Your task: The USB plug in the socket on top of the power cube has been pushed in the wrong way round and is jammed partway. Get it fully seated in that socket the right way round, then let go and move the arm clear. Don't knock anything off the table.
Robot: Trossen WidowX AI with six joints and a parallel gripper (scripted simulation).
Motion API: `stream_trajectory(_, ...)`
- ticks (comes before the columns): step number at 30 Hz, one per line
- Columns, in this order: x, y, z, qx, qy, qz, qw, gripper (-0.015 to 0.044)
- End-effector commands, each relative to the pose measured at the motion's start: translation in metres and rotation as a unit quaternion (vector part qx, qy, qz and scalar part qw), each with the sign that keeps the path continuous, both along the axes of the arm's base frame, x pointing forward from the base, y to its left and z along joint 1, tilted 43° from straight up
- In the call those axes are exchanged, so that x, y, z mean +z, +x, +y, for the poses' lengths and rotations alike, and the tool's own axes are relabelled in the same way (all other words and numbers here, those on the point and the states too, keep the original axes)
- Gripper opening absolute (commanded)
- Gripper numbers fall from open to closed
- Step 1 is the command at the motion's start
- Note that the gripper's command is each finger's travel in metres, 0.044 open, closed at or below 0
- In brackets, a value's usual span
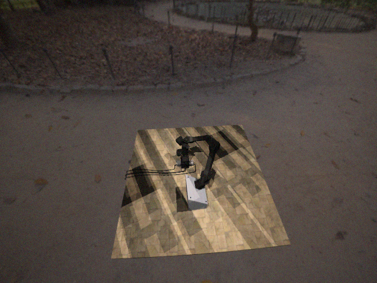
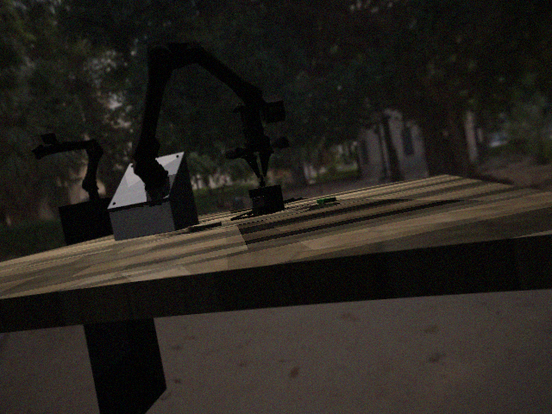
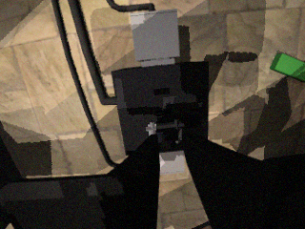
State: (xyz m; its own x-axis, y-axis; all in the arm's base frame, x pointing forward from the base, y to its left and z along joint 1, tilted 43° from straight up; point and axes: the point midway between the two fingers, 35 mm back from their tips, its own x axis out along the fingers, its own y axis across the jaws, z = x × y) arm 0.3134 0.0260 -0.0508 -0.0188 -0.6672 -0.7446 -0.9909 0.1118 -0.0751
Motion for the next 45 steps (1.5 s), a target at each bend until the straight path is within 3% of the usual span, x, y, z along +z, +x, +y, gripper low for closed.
stream_trajectory(1,0.000,0.000,0.000,0.000,0.000,0.000,1.000,0.0013)
stream_trajectory(45,0.013,0.000,0.012,0.000,0.001,0.000,1.000,0.0000)
